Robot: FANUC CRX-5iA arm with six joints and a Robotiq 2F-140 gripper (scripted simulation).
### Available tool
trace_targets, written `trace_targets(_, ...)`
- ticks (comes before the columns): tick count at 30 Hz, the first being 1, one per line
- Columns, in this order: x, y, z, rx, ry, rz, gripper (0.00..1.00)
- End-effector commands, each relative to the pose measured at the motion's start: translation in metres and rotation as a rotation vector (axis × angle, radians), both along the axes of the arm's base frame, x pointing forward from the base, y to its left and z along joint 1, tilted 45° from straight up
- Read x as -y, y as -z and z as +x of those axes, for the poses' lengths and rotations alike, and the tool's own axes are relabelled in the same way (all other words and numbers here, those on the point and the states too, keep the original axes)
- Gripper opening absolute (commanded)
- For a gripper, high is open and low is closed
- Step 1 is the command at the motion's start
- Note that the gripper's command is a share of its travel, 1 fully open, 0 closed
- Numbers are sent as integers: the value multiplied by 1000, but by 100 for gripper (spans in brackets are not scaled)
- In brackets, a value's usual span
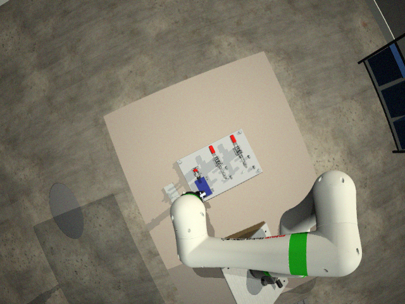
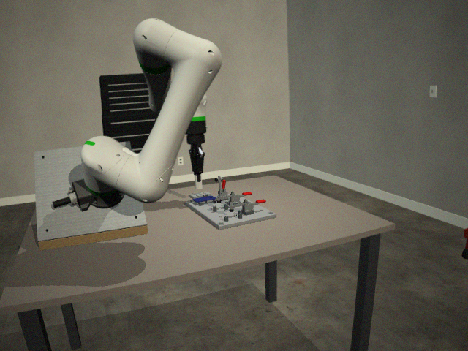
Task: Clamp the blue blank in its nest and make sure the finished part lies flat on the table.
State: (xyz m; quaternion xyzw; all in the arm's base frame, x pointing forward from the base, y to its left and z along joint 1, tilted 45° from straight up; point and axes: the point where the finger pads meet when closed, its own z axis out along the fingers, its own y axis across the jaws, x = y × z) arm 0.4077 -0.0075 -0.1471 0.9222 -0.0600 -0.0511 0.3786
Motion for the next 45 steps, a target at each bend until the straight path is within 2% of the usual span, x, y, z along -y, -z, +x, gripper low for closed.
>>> trace_targets(1, -1, 2, 3, 0, 0, 0, 0)
trace_targets(11, 4, 7, 2, 0, 0, 0, 0)
trace_targets(20, 22, 26, -1, 0, 0, 0, 0)
trace_targets(45, 25, 28, -2, 0, 0, 0, 0)
